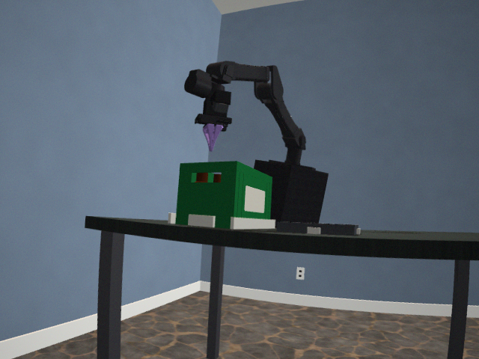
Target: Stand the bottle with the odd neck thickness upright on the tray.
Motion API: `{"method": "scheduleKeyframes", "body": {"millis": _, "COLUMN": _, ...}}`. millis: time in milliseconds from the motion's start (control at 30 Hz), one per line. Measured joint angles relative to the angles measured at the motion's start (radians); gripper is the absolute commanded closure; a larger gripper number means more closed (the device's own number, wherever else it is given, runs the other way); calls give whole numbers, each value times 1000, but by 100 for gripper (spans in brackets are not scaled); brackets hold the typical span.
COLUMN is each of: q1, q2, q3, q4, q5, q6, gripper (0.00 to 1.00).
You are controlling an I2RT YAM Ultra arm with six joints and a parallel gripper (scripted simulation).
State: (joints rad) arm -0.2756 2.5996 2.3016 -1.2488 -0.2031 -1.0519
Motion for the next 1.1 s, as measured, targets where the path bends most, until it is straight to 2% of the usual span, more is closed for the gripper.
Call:
{"method": "scheduleKeyframes", "body": {"millis": 167, "q1": 98, "q2": -65, "q3": -75, "q4": 15, "q5": -2, "q6": 51, "gripper": 100}}
{"method": "scheduleKeyframes", "body": {"millis": 300, "q1": 142, "q2": -105, "q3": -126, "q4": 42, "q5": -3, "q6": 89, "gripper": 100}}
{"method": "scheduleKeyframes", "body": {"millis": 533, "q1": 126, "q2": -119, "q3": -154, "q4": 68, "q5": 2, "q6": 117, "gripper": 100}}
{"method": "scheduleKeyframes", "body": {"millis": 933, "q1": 123, "q2": -119, "q3": -157, "q4": 78, "q5": 5, "q6": 124, "gripper": 100}}
{"method": "scheduleKeyframes", "body": {"millis": 967, "q1": 124, "q2": -119, "q3": -157, "q4": 78, "q5": 5, "q6": 124, "gripper": 39}}
{"method": "scheduleKeyframes", "body": {"millis": 1100, "q1": 123, "q2": -119, "q3": -157, "q4": 78, "q5": 5, "q6": 124, "gripper": 39}}
